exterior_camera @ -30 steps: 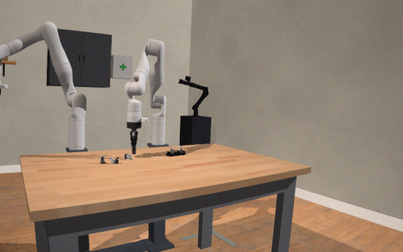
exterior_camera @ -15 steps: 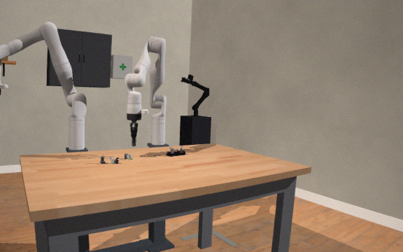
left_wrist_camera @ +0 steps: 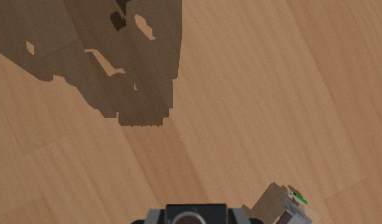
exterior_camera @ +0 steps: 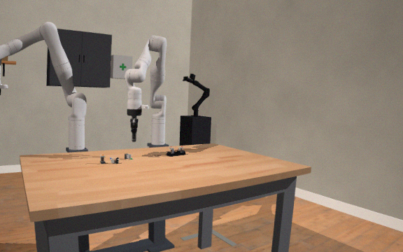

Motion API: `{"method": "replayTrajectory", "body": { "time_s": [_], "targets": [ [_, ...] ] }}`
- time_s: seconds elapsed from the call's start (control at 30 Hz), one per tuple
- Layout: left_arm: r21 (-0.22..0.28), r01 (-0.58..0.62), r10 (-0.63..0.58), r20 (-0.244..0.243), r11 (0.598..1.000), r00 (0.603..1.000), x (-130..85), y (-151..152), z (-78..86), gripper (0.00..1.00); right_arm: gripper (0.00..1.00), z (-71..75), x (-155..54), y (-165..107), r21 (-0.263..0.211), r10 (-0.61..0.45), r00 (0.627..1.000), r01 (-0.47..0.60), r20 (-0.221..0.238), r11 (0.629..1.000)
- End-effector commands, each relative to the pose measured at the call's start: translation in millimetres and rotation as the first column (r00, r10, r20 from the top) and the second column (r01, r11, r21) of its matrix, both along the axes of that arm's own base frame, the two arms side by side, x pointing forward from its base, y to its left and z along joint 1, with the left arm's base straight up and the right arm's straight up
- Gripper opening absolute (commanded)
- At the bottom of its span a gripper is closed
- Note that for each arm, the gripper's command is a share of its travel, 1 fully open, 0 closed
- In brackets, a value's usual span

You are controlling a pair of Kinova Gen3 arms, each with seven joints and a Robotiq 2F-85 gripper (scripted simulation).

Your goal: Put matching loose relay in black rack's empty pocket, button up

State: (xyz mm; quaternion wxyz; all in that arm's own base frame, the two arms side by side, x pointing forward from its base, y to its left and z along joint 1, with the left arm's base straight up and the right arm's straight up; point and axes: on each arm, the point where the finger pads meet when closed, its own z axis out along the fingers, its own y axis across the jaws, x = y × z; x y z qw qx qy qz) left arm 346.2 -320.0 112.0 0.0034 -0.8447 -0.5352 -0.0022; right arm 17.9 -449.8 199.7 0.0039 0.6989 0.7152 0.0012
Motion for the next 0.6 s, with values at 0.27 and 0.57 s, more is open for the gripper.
{"method": "replayTrajectory", "body": {
  "time_s": [0.27, 0.57],
  "targets": [
    [-0.012, 0.023, -0.023, 0.009, 1.000, 1.000, 14.1, 24.6, 4.2, 0.346, 1.000, 0.3, -3.2, 0.0, 0.004, 0.009, 1.000, -0.009, -0.007, 1.000],
    [-0.010, 0.024, -0.024, 0.009, 1.000, 1.000, 37.0, 99.0, 2.5, 0.346, 1.000, 0.3, -3.2, 0.0, 0.004, 0.009, 1.000, -0.009, -0.007, 1.000]
  ]
}}
